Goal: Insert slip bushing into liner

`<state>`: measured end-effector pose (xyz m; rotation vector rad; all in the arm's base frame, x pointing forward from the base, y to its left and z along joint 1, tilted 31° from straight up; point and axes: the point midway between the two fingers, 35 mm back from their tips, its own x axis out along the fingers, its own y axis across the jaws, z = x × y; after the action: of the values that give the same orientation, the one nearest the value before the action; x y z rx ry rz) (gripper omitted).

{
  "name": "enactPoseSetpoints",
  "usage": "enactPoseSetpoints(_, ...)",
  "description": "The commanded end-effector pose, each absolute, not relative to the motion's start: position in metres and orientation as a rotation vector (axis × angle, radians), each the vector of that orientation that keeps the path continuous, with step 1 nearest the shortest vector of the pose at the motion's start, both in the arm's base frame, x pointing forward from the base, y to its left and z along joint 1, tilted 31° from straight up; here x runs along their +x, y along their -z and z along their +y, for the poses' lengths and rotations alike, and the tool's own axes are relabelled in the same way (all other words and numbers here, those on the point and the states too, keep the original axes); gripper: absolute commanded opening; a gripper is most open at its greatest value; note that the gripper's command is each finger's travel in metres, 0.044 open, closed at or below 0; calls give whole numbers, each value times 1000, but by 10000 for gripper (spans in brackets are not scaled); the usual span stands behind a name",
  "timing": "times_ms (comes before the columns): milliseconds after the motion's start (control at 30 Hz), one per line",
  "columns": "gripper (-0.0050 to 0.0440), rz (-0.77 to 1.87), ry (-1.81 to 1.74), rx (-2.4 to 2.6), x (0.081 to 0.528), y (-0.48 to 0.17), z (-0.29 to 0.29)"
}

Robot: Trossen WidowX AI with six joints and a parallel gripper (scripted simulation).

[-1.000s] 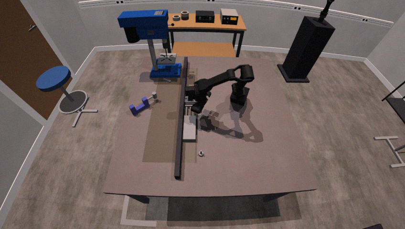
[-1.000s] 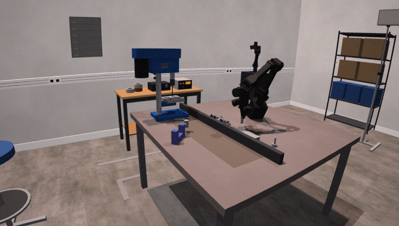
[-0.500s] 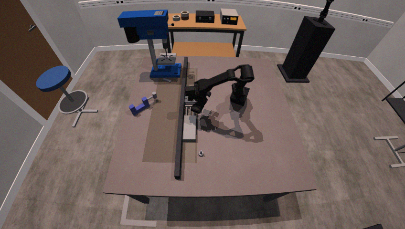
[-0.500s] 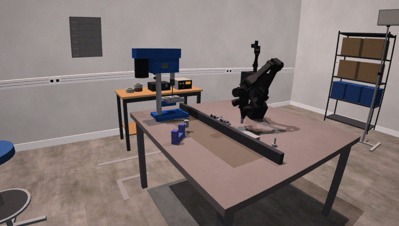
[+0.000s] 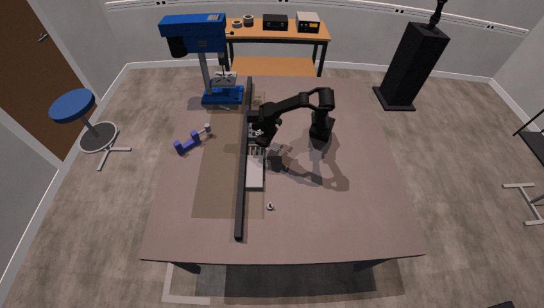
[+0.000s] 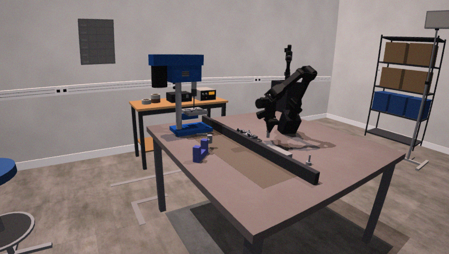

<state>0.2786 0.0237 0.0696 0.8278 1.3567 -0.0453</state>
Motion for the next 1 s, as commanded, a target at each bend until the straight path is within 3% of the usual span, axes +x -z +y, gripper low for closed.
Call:
enactPoseSetpoints(0, -50, 1336, 42, 823, 285, -70, 8)
enactPoseSetpoints(967, -50, 1330, 40, 842, 266, -20, -96)
